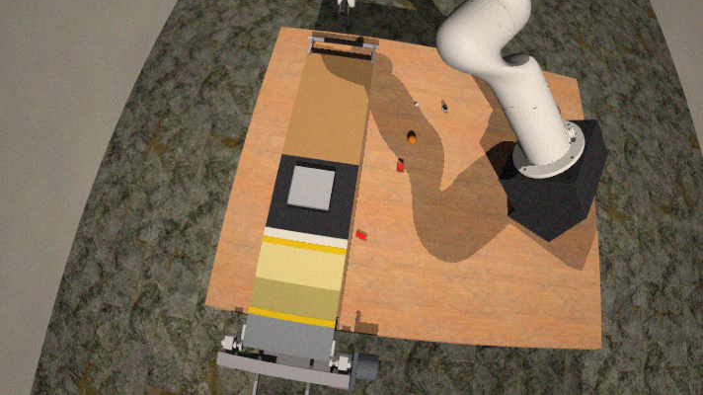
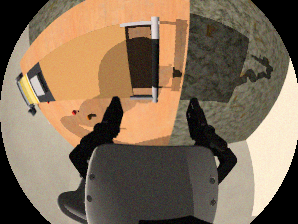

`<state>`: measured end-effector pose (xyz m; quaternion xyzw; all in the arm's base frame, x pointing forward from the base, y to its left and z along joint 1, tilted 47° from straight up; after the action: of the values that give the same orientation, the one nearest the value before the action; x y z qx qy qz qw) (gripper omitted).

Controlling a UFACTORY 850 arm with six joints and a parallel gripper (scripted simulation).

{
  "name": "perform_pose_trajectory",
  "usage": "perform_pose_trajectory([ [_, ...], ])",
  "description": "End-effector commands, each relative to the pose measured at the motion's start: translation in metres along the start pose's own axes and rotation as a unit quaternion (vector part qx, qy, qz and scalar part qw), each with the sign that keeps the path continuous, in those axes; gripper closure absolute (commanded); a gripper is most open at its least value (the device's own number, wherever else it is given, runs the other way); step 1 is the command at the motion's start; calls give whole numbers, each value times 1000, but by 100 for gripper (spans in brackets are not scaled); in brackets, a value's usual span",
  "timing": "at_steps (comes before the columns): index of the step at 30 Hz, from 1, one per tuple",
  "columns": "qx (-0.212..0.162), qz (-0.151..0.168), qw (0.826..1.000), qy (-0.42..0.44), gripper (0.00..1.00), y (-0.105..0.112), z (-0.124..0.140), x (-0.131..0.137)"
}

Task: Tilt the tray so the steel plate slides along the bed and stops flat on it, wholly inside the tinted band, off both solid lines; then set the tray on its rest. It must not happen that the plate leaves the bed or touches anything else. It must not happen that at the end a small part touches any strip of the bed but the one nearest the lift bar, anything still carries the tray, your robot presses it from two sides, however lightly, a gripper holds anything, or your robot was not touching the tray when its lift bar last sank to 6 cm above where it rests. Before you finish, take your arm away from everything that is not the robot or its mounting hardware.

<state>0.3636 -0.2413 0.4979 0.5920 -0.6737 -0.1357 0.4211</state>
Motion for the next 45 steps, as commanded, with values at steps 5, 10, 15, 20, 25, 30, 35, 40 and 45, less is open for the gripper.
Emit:
perform_pose_trajectory([
  [5, 1, 1, 1000, -1, 0, 0, -1, 0],
  [10, 1, 1, 1000, -24, 0, 0, -1, 0],
  [15, 1, 0, 996, -91, 0, -2, -1, 1],
  [20, 1, 0, 991, -136, 0, -4, -1, 1],
  [25, 2, 0, 982, -188, 0, -5, -2, 1],
  [30, 2, 0, 971, -239, 0, -7, -2, 1],
  [35, 2, -1, 960, -280, 0, -8, -2, 1],
  [40, 2, -1, 939, -343, 0, -10, -2, 1],
  [45, 2, -1, 916, -401, 0, -12, -3, 1],
])
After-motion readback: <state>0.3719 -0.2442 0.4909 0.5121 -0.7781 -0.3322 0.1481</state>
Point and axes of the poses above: the point where the finger pads meet when closed, its own y axis back along the fingers, its own x axis across the jaws, z = x × y, the point moved 5 cm from there along y, back along the fingers, and after that the axes turned 8 degrees about y, right-handed, at the moved point
